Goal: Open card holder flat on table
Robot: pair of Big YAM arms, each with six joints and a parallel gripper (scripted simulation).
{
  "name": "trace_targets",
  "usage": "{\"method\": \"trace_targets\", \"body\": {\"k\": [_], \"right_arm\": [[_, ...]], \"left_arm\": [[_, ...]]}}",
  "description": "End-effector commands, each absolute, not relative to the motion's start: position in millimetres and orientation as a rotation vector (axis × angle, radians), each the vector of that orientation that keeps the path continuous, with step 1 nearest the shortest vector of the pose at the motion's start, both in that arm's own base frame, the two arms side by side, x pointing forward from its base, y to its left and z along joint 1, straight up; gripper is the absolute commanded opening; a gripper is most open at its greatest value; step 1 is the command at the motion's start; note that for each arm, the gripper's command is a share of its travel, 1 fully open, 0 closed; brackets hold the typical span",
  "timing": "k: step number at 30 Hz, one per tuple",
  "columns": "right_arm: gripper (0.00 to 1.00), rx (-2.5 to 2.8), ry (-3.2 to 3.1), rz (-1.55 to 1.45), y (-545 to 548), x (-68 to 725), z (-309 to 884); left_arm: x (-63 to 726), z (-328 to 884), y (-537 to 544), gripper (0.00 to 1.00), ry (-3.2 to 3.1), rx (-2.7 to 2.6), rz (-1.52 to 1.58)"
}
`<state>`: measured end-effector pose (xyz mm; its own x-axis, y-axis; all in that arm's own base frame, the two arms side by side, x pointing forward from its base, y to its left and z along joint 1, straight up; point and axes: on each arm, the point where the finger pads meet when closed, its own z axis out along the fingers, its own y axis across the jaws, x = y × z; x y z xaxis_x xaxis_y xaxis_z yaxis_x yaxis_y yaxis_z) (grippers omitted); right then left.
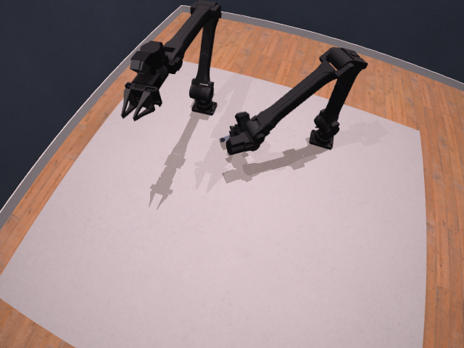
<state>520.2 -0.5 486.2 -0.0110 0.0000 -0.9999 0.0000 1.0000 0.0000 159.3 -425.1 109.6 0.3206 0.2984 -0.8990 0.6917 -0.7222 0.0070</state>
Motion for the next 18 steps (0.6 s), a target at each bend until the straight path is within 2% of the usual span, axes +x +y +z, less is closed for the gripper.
{"method": "trace_targets", "body": {"k": [1,18], "right_arm": [[0.36,0.000,1.536,0.000,-0.5,519.2,512.5],[0.36,0.000,1.536,0.000,-0.5,519.2,512.5]], "left_arm": [[160.7,129.3,-434.9,0.21,0.825,2.188,-1.336],[147.7,134.7,-445.1,0.21,0.827,2.187,-1.339]]}}
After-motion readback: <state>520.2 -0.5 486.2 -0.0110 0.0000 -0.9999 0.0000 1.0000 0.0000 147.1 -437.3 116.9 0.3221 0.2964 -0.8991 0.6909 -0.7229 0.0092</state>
